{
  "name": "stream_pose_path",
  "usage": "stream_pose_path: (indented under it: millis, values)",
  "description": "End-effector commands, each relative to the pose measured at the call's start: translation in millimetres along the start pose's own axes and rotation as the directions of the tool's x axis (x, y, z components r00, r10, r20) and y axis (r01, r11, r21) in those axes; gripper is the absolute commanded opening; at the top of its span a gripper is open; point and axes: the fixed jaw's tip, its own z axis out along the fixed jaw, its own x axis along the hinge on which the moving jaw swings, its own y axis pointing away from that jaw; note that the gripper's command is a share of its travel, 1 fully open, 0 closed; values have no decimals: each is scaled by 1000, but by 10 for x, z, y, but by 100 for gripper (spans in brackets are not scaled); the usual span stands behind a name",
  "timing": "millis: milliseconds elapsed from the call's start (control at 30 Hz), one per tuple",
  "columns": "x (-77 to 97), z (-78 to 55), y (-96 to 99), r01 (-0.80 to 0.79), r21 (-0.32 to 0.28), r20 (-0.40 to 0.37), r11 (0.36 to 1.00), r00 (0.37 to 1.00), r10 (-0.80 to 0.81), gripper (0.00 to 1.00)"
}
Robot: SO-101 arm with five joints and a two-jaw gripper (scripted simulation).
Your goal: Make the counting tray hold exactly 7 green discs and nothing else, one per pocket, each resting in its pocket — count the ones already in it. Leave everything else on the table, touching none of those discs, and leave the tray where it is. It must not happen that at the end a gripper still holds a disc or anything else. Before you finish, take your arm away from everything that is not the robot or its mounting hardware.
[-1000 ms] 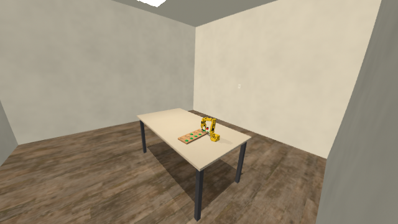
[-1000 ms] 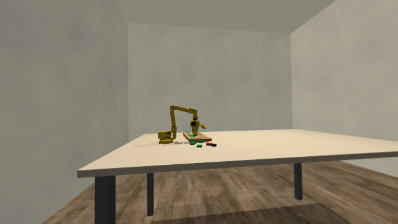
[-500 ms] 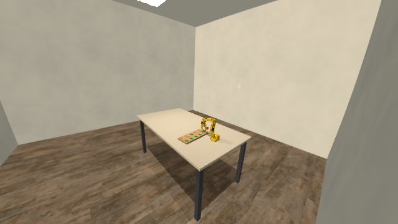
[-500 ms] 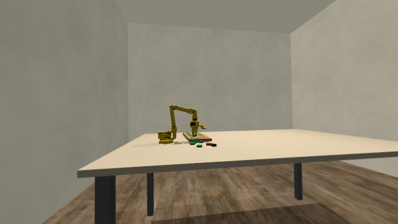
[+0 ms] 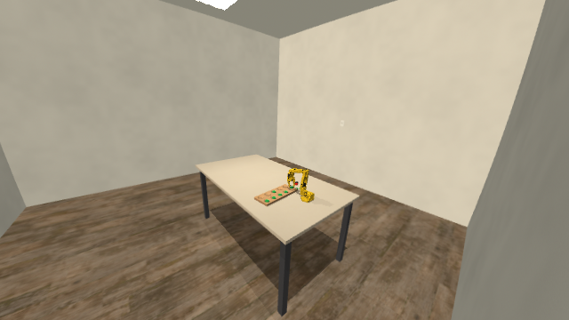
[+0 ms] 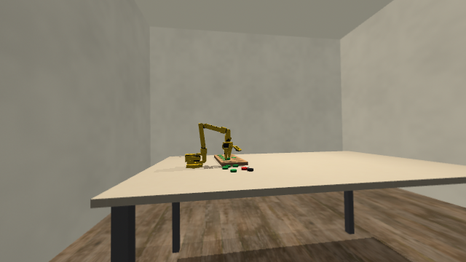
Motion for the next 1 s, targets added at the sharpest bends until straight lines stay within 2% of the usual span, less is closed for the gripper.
stream_pose_path:
  millis: [0, 433, 967]
  values:
    - [-64, -76, 57, 1, -42, 56, 999, 998, 1, 0]
    - [-69, 41, 61, 1, -42, 56, 999, 998, 1, 0]
    - [-63, 68, 56, 1, -36, 48, 999, 999, 1, 0]
